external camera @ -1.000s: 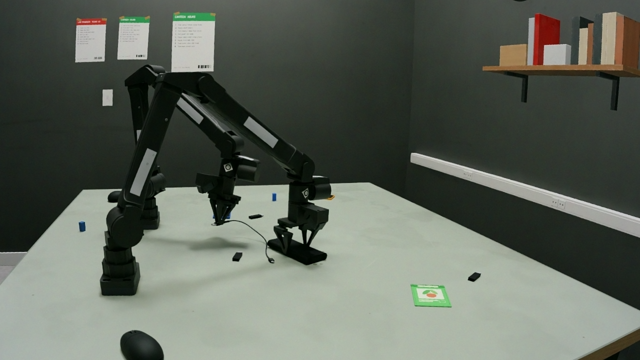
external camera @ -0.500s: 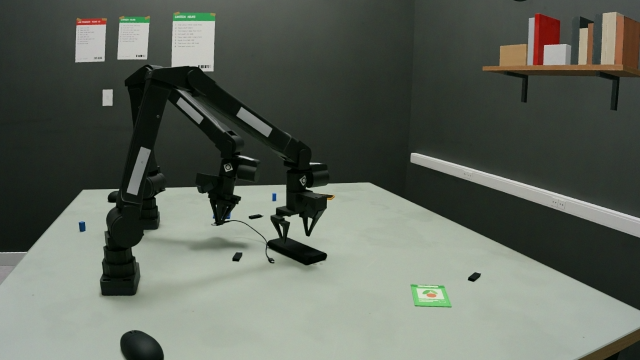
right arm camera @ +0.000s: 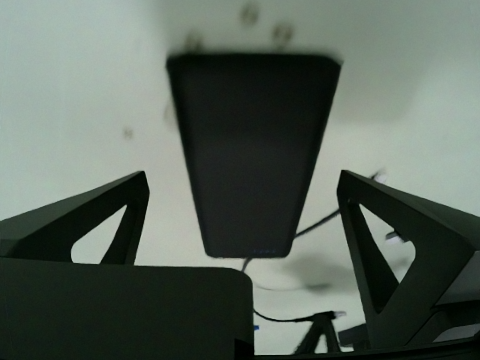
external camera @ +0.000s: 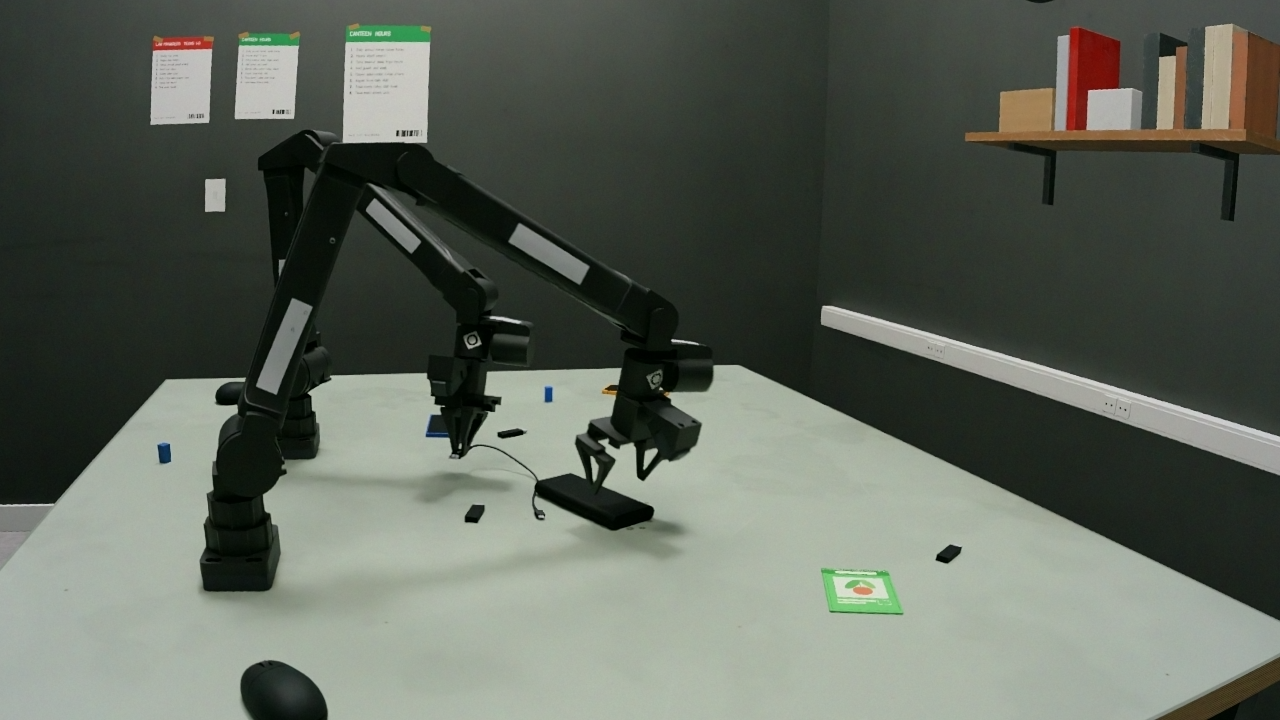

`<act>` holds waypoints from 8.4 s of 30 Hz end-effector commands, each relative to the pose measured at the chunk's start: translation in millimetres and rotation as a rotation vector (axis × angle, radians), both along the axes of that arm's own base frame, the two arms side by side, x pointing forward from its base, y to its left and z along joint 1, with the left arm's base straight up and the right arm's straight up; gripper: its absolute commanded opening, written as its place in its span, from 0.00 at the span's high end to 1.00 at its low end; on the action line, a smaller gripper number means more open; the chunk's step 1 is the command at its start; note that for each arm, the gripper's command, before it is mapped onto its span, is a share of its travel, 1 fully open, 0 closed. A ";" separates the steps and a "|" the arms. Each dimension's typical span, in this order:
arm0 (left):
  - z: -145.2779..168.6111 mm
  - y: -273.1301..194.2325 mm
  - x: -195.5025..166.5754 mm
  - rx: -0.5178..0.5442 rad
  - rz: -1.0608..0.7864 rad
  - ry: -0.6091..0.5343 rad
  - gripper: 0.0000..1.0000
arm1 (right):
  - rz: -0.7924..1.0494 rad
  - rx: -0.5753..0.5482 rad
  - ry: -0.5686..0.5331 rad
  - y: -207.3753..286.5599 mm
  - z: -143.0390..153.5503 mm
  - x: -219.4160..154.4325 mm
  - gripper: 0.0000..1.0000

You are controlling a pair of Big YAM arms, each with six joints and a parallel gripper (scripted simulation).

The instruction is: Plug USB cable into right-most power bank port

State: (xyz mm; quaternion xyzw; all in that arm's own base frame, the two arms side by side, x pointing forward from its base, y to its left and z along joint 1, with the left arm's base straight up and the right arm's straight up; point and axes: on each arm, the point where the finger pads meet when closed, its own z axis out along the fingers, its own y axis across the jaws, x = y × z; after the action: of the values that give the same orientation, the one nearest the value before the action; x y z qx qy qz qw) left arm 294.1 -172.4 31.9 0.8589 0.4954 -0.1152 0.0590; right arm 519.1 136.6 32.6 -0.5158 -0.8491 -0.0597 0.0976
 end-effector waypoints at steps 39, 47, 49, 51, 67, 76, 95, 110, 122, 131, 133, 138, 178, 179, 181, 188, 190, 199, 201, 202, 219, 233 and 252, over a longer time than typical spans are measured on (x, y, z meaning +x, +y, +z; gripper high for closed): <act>-7.4 -26.4 133.6 -0.006 1.012 -0.042 0.93 | 0.009 0.109 0.037 -25.9 -10.7 22.4 0.02; -31.4 -36.4 107.7 0.006 1.004 -0.021 0.93 | 0.000 0.107 0.051 -22.5 -25.6 17.0 0.02; -33.7 -32.5 105.8 0.012 1.010 -0.017 0.93 | -0.001 0.107 0.055 -21.8 -29.5 14.9 0.02; -32.2 -31.2 108.5 0.010 1.015 -0.018 0.93 | -0.001 0.107 0.056 -21.0 -32.7 13.6 0.02; -31.6 -31.5 109.3 0.009 1.015 -0.019 0.93 | 0.000 0.108 0.042 -17.8 -45.7 15.8 0.08; -31.6 -31.5 109.3 0.009 1.015 -0.019 0.93 | 0.000 0.107 0.047 -20.1 -46.7 14.1 0.22; -24.1 -50.3 126.2 -0.013 1.028 -0.032 0.93 | 0.000 0.107 0.051 -20.3 -47.8 12.5 0.21; -22.6 -51.5 116.9 -0.012 1.009 -0.040 0.93 | 0.000 0.107 0.051 -20.3 -47.8 12.5 0.21; -21.8 -57.5 126.8 -0.019 1.017 -0.046 0.93 | 0.000 0.107 0.051 -20.3 -47.8 12.5 0.21; -18.5 -60.4 130.1 -0.025 1.012 -0.049 0.93 | 0.000 0.107 0.051 -20.3 -47.8 12.5 0.21; -18.0 -62.0 130.9 -0.028 1.012 -0.050 0.93 | 0.000 0.107 0.051 -20.3 -47.8 12.5 0.21; -18.4 -65.0 131.5 -0.030 1.011 -0.048 0.93 | 0.000 0.107 0.051 -20.3 -47.8 12.5 0.21; -19.2 -64.7 132.6 -0.017 1.016 -0.030 0.93 | 0.000 0.107 0.051 -20.3 -47.8 12.5 0.21; -19.2 -66.2 131.8 -0.017 1.013 -0.029 0.93 | 0.000 0.107 0.051 -20.3 -47.8 12.5 0.21; -19.2 -67.3 131.6 -0.017 1.012 -0.029 0.93 | 0.000 0.107 0.051 -20.3 -47.8 12.5 0.21; -19.4 -68.6 133.3 -0.016 1.014 -0.030 0.93 | 0.000 0.107 0.051 -20.3 -47.8 12.5 0.21; -19.4 -69.3 133.3 -0.016 1.014 -0.029 0.93 | 0.000 0.107 0.051 -20.3 -47.8 12.5 0.21; -19.2 -74.5 134.9 -0.017 1.011 -0.032 0.93 | 0.000 0.107 0.051 -20.3 -47.8 12.5 0.21; -19.0 -75.9 135.1 -0.017 1.007 -0.032 0.93 | 0.000 0.107 0.051 -20.3 -47.8 12.5 0.21; -19.1 -76.1 135.1 -0.014 1.008 -0.032 0.93 | 0.000 0.107 0.051 -20.3 -47.8 12.5 0.21; -18.4 -84.4 140.0 -0.014 1.002 -0.036 0.93 | 0.000 0.107 0.051 -20.3 -47.8 12.5 0.21; -17.7 -88.4 142.8 -0.011 0.994 -0.042 0.93 | 0.000 0.107 0.051 -20.3 -47.8 12.5 0.21; -5.4 -93.0 146.3 -0.050 0.974 -0.063 0.93 | 0.026 0.116 0.090 -6.9 -52.4 -3.1 0.21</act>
State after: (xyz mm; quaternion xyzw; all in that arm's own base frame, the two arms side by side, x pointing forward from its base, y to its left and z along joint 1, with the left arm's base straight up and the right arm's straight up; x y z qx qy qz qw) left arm 407.8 -231.4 0.7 0.5178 0.8489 -0.0550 0.0902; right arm 527.2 110.0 -11.2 -0.5138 -0.8406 -0.0899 0.1463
